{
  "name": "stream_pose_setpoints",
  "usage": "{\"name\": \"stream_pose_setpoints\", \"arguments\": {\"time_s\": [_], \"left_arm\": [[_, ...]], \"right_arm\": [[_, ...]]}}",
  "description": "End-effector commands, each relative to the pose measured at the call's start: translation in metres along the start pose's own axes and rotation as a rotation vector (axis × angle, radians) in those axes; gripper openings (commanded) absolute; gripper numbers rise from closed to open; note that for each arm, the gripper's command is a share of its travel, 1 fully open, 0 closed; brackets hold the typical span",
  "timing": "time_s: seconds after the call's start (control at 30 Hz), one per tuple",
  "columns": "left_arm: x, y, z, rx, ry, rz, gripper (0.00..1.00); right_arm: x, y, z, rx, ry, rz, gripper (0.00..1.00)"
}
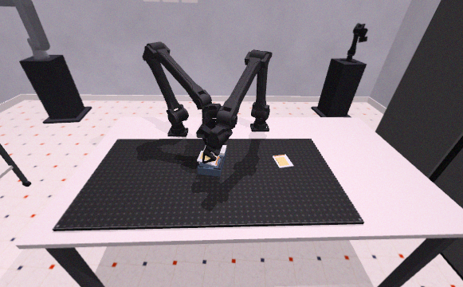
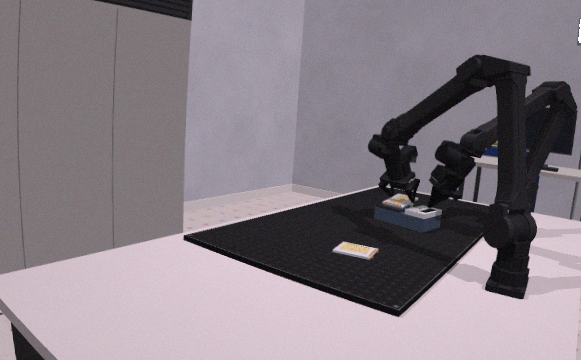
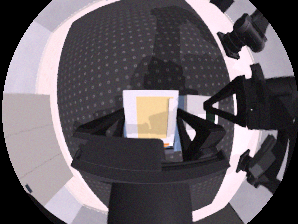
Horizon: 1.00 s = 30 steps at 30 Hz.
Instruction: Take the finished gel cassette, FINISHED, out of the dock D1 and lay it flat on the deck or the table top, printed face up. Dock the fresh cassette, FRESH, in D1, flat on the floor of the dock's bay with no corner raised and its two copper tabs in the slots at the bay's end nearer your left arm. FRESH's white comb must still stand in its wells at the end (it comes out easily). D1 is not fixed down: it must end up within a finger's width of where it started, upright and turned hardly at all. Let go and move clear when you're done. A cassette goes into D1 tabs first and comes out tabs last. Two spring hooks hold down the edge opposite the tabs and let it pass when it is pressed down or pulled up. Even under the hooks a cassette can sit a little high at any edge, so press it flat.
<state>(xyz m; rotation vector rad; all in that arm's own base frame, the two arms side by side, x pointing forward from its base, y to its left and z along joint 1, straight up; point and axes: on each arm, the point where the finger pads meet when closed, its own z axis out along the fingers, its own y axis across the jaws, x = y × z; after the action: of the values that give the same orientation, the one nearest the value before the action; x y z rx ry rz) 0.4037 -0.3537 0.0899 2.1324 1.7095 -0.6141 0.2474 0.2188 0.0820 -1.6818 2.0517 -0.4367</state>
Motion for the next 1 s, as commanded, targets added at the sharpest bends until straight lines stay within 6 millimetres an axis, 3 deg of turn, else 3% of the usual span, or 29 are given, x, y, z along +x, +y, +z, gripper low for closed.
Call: {"name": "stream_pose_setpoints", "arguments": {"time_s": [0.0, 0.97], "left_arm": [[-0.0184, 0.0148, -0.0114, -0.046, -0.020, 0.033, 0.00], [-0.0205, 0.0168, -0.0135, -0.052, -0.022, 0.037, 0.00]], "right_arm": [[0.0489, 0.0515, 0.0391, -0.111, 0.131, -0.070, 0.00], [0.0489, 0.0515, 0.0391, -0.111, 0.131, -0.070, 0.00]]}}
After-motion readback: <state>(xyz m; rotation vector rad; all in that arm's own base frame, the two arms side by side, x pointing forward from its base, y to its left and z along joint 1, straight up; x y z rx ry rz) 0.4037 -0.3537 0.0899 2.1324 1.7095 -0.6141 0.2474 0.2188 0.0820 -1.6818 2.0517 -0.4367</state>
